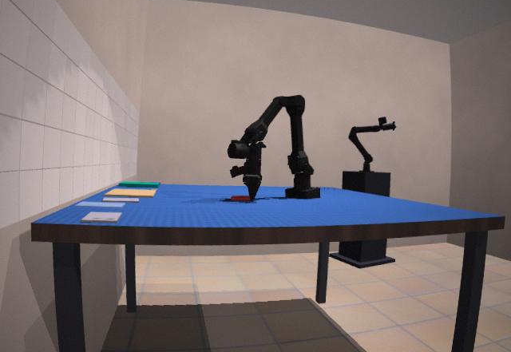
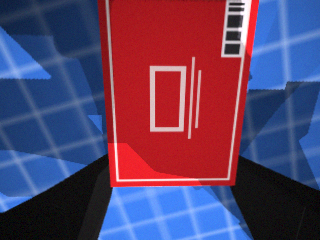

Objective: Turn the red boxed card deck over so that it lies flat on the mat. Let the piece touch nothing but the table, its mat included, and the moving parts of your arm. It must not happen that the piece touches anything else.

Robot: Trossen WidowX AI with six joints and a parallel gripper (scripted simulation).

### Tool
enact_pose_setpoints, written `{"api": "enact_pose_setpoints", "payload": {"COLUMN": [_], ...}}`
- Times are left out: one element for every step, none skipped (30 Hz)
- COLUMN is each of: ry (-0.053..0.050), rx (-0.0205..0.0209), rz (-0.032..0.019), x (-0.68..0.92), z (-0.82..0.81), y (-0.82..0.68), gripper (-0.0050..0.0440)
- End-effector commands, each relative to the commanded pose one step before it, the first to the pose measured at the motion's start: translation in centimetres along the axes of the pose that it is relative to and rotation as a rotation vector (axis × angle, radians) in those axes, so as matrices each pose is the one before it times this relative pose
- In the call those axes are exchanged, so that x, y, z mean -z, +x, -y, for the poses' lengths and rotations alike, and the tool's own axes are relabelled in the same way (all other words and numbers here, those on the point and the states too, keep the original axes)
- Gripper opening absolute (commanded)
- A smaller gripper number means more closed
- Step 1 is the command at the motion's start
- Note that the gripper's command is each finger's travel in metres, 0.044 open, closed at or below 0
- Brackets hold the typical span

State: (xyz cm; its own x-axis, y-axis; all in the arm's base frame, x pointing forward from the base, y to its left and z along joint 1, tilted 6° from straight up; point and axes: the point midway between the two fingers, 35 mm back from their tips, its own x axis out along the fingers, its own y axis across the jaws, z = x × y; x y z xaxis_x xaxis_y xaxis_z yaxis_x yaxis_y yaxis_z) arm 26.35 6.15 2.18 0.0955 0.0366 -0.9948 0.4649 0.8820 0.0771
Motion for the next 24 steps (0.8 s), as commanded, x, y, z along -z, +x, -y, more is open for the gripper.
{"api": "enact_pose_setpoints", "payload": {"ry": [-0.0042,0.0,0.0,0.0,0.0,0.0,0.0,0.0,0.0,0.0,0.0001,0.0005,0.0,0.0,0.0,0.0,0.0,0.0,0.0,0.0,0.0,0.0,0.0,0.0], "rx": [-0.01507,0.0,0.0,0.0,0.0,0.0,0.0,0.0,0.0,0.0,0.00016,0.00152,0.00175,0.00037,0.0,-0.00001,0.0,-0.00001,0.0,0.0,0.0,0.0,0.0,0.0], "rz": [0.00779,0.0,0.0,0.0,0.0,0.0,0.0,0.0,0.0,0.0,0.00017,0.00164,0.00151,-0.00007,0.0,0.0,0.0,0.00001,0.0,0.0,0.0,0.0,0.0,0.0], "x": [-0.393,0.0,0.0,0.0,0.0,0.0,0.0,0.0,0.0,0.0,-0.003,-0.026,-0.023,0.006,0.0,0.0,0.0,0.0,0.0,0.0,0.0,0.0,0.0,0.0], "z": [-0.452,0.0,0.0,0.0,0.0,0.0,0.0,0.0,0.0,0.0,0.002,0.022,0.026,0.01,0.0,0.0,0.0,0.0,0.0,0.0,0.0,0.0,0.0,0.0], "y": [-0.372,0.0,0.0,0.0,0.0,0.0,0.0,0.0,0.0,0.0,0.0,0.0,0.0,0.006,0.0,0.0,0.0,0.0,0.0,0.0,0.0,0.0,0.0,0.0], "gripper": [0.0291,0.0291,0.0291,0.0291,0.0291,0.0291,0.0291,0.0291,0.0291,0.044,0.044,0.044,0.044,0.044,0.044,0.044,0.044,0.044,0.044,0.044,0.044,0.044,0.044,0.044]}}
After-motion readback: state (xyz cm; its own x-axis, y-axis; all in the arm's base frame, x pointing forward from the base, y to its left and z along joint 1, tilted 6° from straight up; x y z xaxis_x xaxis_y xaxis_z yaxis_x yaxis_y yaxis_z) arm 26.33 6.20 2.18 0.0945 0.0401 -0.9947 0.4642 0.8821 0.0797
